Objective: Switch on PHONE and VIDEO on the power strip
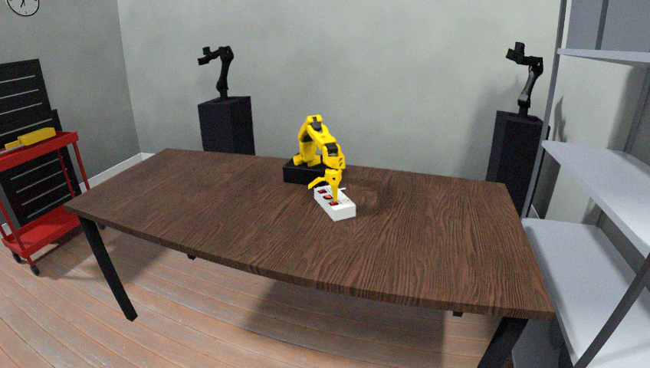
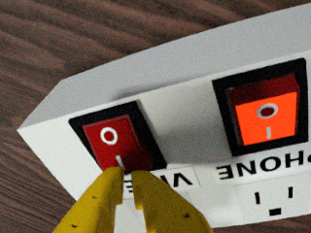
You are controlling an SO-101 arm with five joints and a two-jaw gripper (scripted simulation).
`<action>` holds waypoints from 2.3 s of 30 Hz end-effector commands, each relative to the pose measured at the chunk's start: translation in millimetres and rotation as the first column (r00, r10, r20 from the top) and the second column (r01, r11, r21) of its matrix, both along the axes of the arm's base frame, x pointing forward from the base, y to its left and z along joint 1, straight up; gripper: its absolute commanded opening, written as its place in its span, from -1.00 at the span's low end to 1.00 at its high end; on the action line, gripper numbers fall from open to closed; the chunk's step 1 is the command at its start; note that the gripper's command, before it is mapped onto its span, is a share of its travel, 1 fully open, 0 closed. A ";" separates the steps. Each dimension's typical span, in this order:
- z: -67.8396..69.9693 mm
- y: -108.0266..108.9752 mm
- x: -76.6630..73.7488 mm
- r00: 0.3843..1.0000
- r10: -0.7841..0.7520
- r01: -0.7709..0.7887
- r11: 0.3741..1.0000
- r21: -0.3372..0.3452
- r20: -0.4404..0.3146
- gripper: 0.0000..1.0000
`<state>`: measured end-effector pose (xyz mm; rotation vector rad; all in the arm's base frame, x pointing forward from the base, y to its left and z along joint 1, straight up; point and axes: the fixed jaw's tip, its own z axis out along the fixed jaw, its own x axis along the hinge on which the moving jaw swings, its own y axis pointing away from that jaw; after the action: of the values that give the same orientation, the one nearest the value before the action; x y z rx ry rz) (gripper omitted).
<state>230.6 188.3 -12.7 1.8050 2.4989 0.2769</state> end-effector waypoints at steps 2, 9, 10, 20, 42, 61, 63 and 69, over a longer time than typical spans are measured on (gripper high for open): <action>-1.8 0.8 -3.2 1.000 0.015 -0.015 1.000 -0.004 -0.004 -1.00; 2.2 1.6 -2.3 1.000 0.015 -0.015 1.000 -0.004 -0.004 -1.00; 2.7 1.6 -2.2 1.000 0.015 -0.015 1.000 -0.004 -0.004 -1.00; 2.2 1.6 -2.2 1.000 0.015 -0.015 1.000 -0.004 -0.004 -1.00; -9.3 -0.3 -4.6 1.000 0.015 -0.015 1.000 -0.004 -0.004 -1.00; -14.1 -1.9 -6.4 1.000 0.015 -0.015 1.000 -0.004 -0.004 -1.00; -14.5 -2.0 -6.6 1.000 0.015 -0.015 1.000 -0.004 -0.004 -1.00; -14.7 -2.1 -6.6 1.000 0.015 -0.015 1.000 -0.004 -0.004 -1.00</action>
<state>231.6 189.3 -12.7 1.7952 2.4853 0.3409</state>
